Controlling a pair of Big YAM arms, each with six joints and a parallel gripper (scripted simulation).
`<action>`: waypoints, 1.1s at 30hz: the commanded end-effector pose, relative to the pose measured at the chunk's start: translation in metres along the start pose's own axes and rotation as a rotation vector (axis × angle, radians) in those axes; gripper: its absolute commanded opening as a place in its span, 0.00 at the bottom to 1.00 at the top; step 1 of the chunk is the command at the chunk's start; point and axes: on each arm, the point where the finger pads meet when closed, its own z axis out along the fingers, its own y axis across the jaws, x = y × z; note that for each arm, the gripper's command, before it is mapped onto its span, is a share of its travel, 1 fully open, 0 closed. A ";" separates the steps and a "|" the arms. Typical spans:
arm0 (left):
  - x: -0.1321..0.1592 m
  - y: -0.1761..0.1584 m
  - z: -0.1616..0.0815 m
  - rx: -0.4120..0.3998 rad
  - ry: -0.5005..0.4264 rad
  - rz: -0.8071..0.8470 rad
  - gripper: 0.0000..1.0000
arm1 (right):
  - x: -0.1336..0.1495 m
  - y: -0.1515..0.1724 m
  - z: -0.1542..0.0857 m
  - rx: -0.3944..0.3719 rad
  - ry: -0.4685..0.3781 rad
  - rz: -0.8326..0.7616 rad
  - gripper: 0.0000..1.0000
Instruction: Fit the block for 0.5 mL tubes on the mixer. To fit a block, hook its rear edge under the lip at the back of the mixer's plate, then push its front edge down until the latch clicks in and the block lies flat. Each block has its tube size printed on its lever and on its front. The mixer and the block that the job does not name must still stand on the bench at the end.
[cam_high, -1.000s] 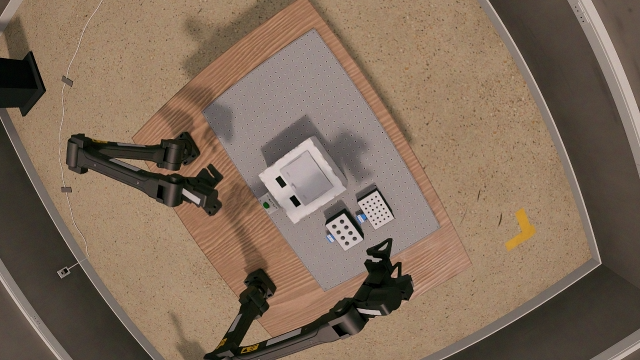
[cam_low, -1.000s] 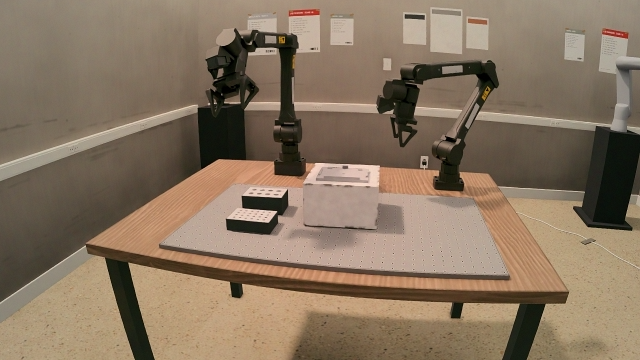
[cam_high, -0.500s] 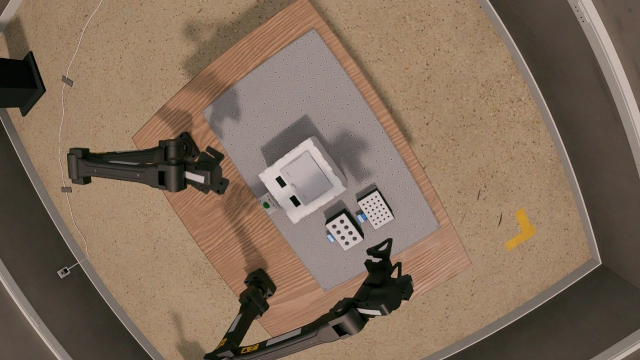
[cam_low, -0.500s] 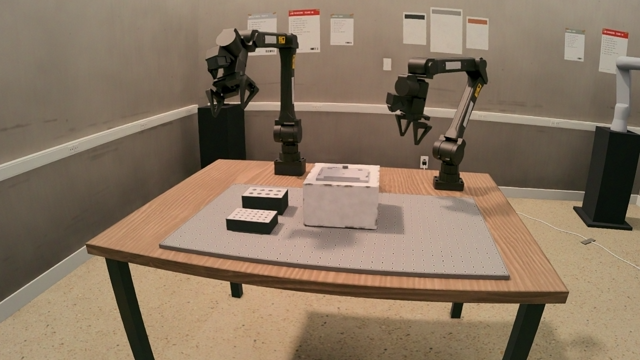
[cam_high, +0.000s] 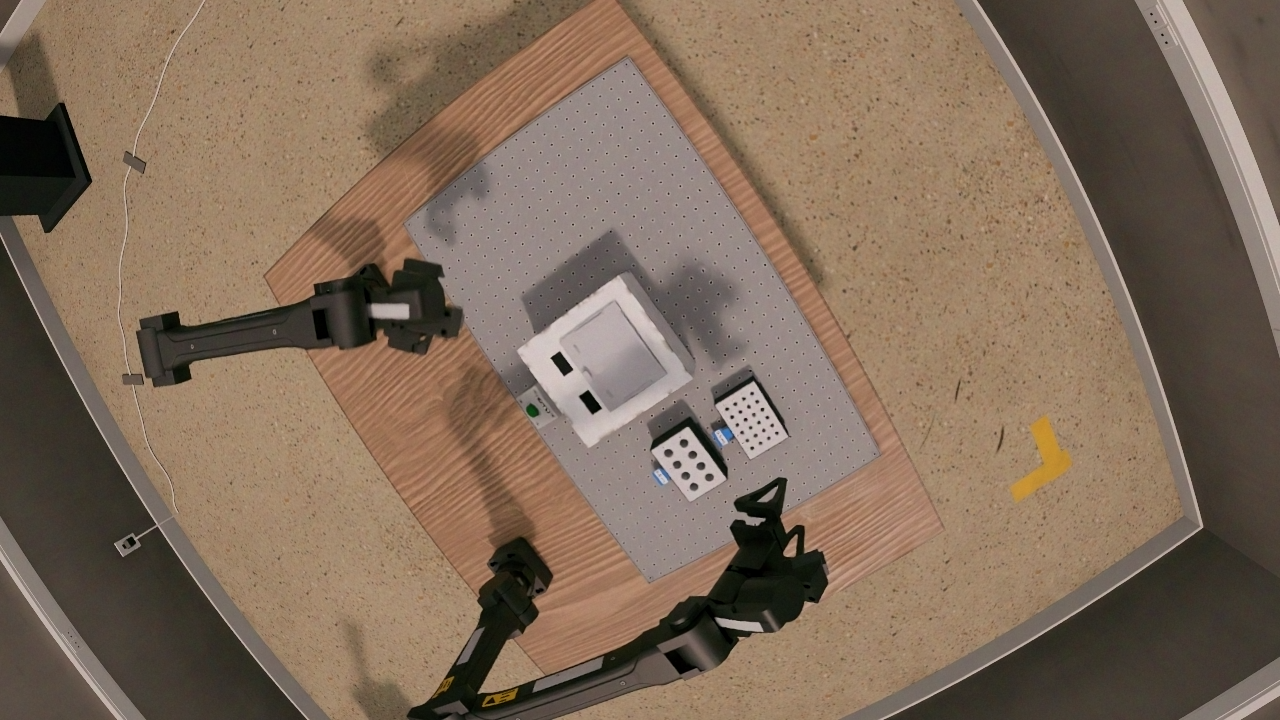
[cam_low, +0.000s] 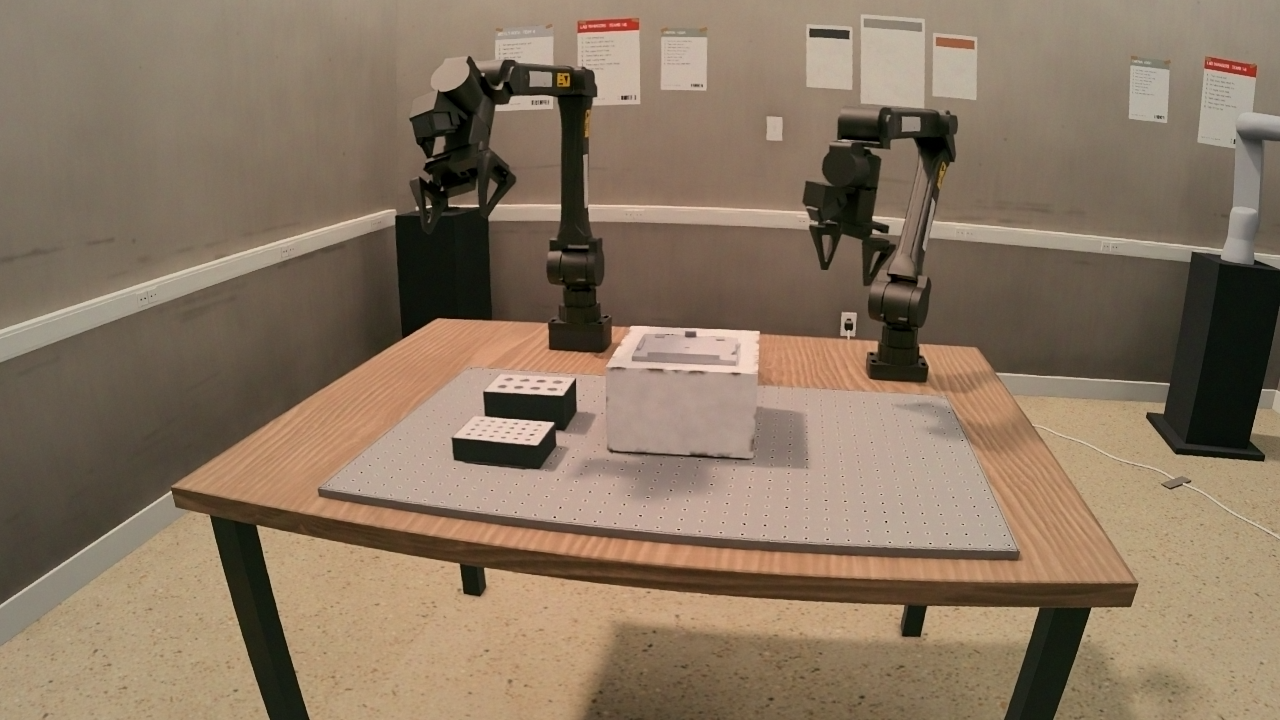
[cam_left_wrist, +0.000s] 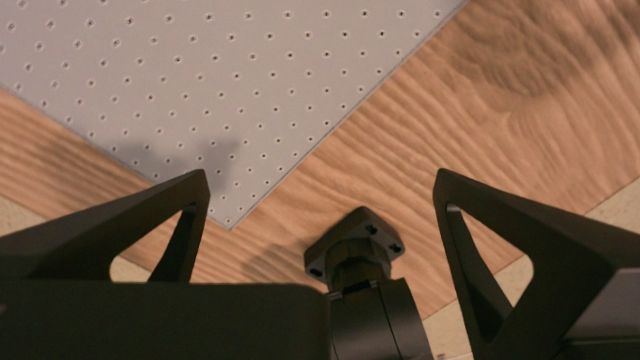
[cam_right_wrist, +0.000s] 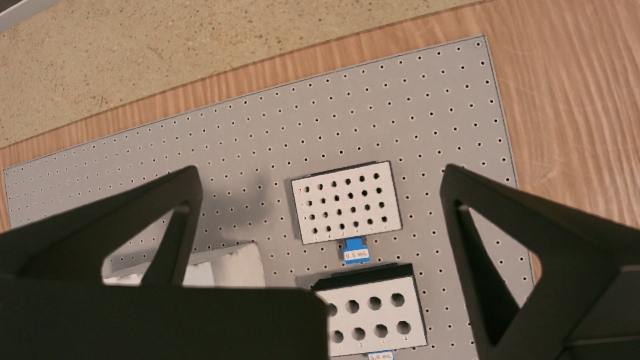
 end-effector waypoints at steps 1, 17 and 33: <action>-0.012 0.018 -0.023 -0.017 -0.018 -0.081 1.00 | -0.028 0.009 -0.022 -0.016 -0.076 -0.003 1.00; 0.007 0.083 -0.047 -0.063 0.005 -0.361 1.00 | -0.035 0.008 -0.027 -0.017 -0.090 0.000 1.00; 0.041 0.140 -0.071 -0.101 0.033 -0.639 1.00 | -0.042 0.007 -0.032 -0.019 -0.103 0.002 1.00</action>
